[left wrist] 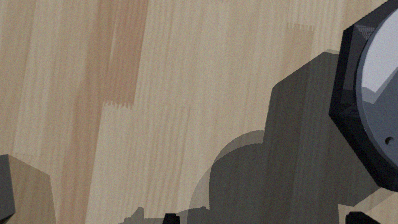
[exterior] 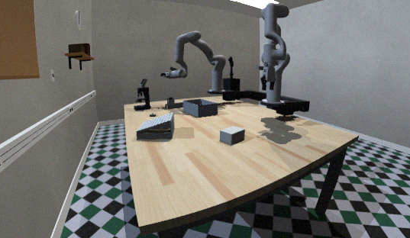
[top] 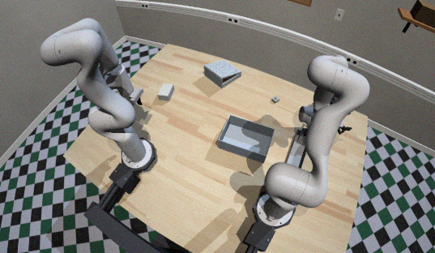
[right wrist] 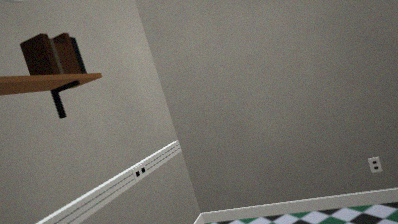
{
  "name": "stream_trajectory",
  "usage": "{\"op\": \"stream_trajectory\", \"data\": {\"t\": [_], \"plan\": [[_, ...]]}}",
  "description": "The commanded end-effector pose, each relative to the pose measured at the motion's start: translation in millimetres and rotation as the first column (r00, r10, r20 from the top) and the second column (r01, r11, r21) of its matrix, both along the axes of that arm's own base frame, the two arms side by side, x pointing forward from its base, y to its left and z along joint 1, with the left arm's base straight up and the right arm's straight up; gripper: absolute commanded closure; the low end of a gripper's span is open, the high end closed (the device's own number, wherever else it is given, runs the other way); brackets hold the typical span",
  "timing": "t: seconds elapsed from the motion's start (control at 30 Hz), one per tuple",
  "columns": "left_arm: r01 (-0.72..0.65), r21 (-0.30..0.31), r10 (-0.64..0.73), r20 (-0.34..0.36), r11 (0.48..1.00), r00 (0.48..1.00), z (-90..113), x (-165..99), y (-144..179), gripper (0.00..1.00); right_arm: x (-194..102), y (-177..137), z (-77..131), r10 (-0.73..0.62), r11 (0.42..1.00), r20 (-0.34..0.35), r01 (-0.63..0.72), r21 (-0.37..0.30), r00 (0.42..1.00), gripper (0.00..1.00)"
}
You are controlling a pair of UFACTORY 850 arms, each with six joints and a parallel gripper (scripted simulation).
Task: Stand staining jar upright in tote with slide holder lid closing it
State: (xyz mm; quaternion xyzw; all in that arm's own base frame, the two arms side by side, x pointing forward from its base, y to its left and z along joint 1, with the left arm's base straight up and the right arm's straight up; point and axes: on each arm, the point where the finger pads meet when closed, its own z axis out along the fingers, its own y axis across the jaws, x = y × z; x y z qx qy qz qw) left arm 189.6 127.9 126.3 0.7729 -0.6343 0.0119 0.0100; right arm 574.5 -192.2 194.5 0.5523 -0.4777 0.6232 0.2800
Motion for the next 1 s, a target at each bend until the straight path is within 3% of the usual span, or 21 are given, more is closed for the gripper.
{"op": "stream_trajectory", "data": {"t": [0.0, 0.53, 0.73, 0.97], "plan": [[0.000, 0.001, 0.000, 0.001, 1.000, 1.000, 0.3, 0.5, 0.4, 0.00, 0.5, 0.0, 0.9, 0.000, 1.000, 0.002, 0.000, 0.000, 1.000, 0.00], [0.000, 0.001, 0.000, 0.001, 1.000, 1.000, 0.3, 0.5, 0.4, 0.00, 0.5, 0.0, 0.9, 0.000, 1.000, 0.002, 0.000, 0.000, 1.000, 0.00], [-0.199, 0.004, 0.199, -0.002, 0.980, 0.980, 10.8, 24.8, 14.6, 0.00, -19.9, -9.6, -12.6, -0.114, 0.988, 0.119, 0.100, 0.119, 0.986, 0.00], [-0.420, 0.008, 0.420, -0.005, 0.908, 0.908, 23.2, 53.1, 31.1, 0.00, -41.1, -14.6, -27.5, -0.264, 0.945, 0.241, 0.200, 0.259, 0.934, 0.00]]}}
